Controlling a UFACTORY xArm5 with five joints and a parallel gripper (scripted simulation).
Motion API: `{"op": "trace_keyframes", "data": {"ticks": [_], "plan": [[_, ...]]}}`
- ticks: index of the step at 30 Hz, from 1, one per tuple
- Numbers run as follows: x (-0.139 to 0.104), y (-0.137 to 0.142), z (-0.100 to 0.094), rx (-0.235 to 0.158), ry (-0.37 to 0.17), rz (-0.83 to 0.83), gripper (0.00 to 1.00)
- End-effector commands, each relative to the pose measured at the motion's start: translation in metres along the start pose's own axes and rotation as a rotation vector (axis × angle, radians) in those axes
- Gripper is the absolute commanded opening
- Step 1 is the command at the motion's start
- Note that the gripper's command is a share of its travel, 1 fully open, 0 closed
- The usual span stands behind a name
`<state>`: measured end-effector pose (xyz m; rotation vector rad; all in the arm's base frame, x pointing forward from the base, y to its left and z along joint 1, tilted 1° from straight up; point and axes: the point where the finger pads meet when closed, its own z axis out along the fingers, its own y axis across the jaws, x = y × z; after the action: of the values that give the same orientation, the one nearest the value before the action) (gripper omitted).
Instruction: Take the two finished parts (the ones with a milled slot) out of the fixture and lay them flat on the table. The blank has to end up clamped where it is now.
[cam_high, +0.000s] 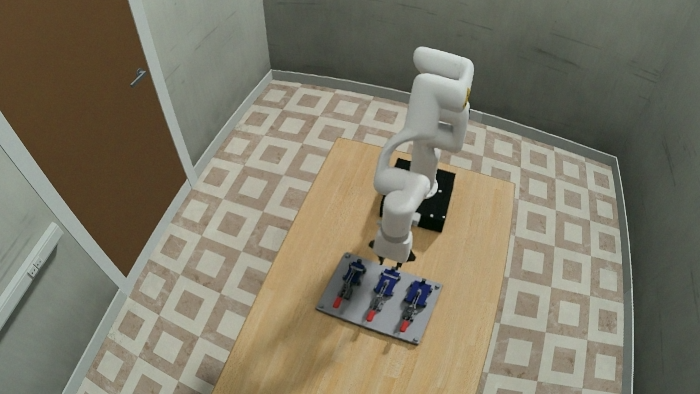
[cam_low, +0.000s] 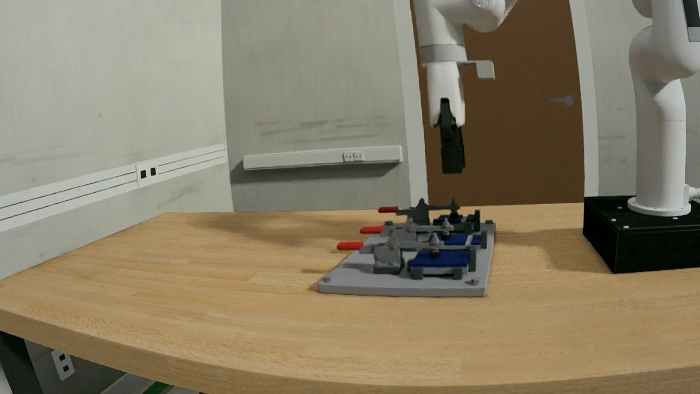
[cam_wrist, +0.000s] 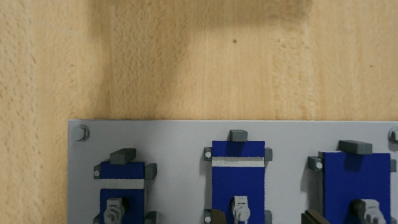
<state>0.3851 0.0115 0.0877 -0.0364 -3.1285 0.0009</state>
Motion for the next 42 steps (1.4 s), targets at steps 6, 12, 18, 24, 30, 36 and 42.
{"op": "trace_keyframes", "data": {"ticks": [6, 12, 18, 24, 30, 36, 42], "plan": [[-0.003, 0.000, 0.006, 0.000, -0.007, 0.000, 0.48], [-0.011, 0.000, 0.006, 0.000, -0.007, 0.000, 0.48], [-0.029, 0.000, 0.005, 0.000, -0.007, 0.000, 0.48], [-0.069, 0.000, 0.005, 0.000, -0.007, 0.000, 0.48], [-0.110, 0.000, 0.005, 0.000, -0.007, 0.000, 0.48], [-0.129, 0.000, 0.005, 0.000, -0.007, 0.000, 0.48], [-0.142, 0.000, 0.005, 0.000, -0.007, 0.000, 0.48]]}}
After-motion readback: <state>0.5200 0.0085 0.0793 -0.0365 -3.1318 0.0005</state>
